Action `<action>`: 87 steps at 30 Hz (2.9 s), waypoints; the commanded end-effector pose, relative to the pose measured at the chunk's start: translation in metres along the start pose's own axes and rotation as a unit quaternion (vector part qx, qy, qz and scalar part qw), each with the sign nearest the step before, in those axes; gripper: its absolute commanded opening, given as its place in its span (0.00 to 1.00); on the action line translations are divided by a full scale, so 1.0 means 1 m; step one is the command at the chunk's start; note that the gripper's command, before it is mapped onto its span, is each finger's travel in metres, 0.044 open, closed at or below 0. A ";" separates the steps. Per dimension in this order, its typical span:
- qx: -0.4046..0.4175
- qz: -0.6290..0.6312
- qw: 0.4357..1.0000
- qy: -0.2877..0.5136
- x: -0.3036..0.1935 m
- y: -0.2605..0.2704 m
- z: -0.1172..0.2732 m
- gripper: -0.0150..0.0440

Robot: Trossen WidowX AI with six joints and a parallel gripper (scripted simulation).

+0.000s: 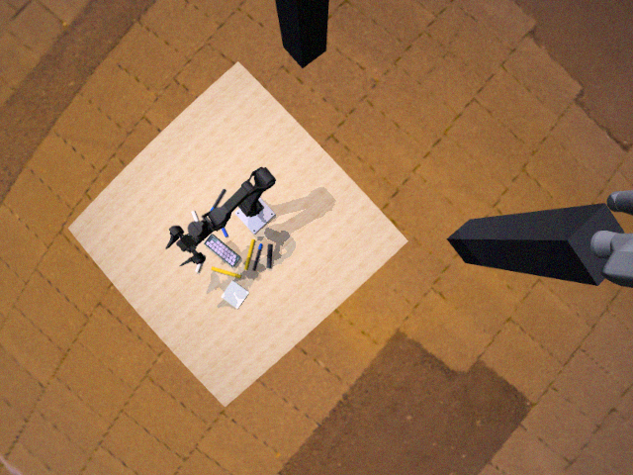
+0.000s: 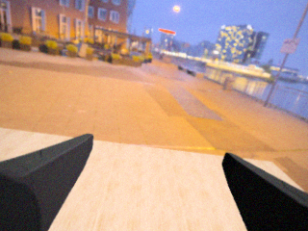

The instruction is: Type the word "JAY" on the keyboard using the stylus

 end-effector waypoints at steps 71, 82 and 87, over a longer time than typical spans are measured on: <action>0.152 0.067 0.719 0.674 -0.141 0.019 -0.041 0.25; 0.153 0.067 0.719 0.675 -0.140 0.023 -0.034 0.25; 0.153 0.066 0.718 0.675 -0.140 0.038 -0.008 0.25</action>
Point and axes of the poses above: the point midway between the two fingers, 35 mm back from their tips, its own z axis back along the fingers, its own y axis across the jaws, x = y × z, the point moved 9 cm from there along z, back along the fingers, and after that the axes turned 6 degrees about z, right-handed, at the moved point
